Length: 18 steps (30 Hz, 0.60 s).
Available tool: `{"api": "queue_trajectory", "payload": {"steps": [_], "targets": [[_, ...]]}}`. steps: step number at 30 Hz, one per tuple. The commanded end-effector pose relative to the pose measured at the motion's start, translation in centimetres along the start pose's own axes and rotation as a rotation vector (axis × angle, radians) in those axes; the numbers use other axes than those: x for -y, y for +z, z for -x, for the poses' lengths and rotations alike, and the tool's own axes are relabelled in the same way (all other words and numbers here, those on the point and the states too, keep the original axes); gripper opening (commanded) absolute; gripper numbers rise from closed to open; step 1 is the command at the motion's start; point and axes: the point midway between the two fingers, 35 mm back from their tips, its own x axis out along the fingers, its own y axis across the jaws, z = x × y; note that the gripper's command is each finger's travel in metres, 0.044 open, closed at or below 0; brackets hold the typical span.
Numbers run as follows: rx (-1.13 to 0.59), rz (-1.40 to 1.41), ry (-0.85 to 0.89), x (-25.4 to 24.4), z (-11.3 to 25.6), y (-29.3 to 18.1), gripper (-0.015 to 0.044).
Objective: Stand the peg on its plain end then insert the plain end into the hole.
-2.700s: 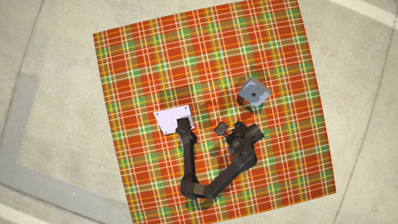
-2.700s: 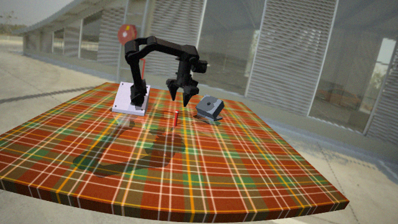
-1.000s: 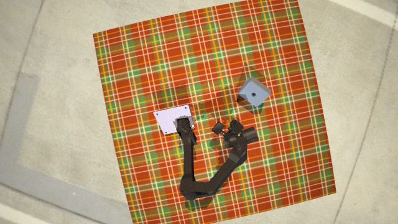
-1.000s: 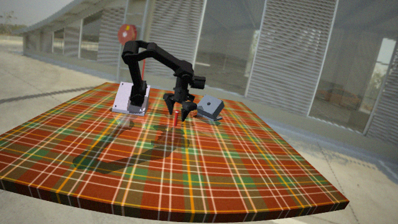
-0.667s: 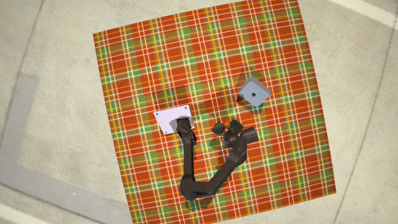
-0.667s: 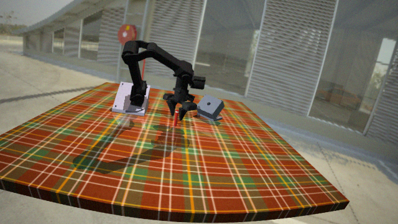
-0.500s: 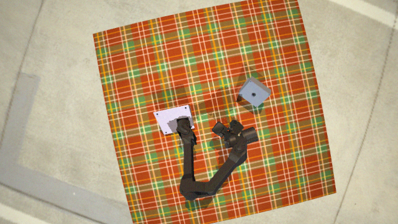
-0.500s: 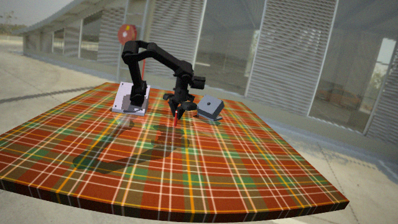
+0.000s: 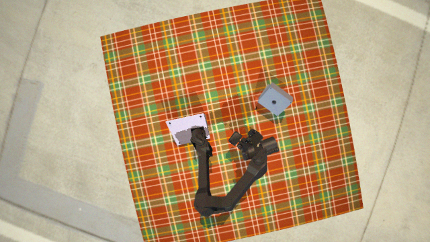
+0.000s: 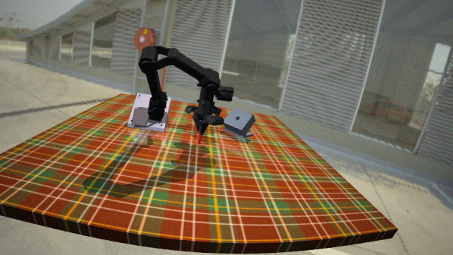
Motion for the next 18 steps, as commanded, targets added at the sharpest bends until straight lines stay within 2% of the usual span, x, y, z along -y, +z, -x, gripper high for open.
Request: {"api": "queue_trajectory", "payload": {"steps": [1,18], "targets": [[0.009,-0.006,-0.001,0.2,1.1,0.3,0.0000],[0.004,0.001,-0.001,-0.1,7.3,0.4,0.0000]]}}
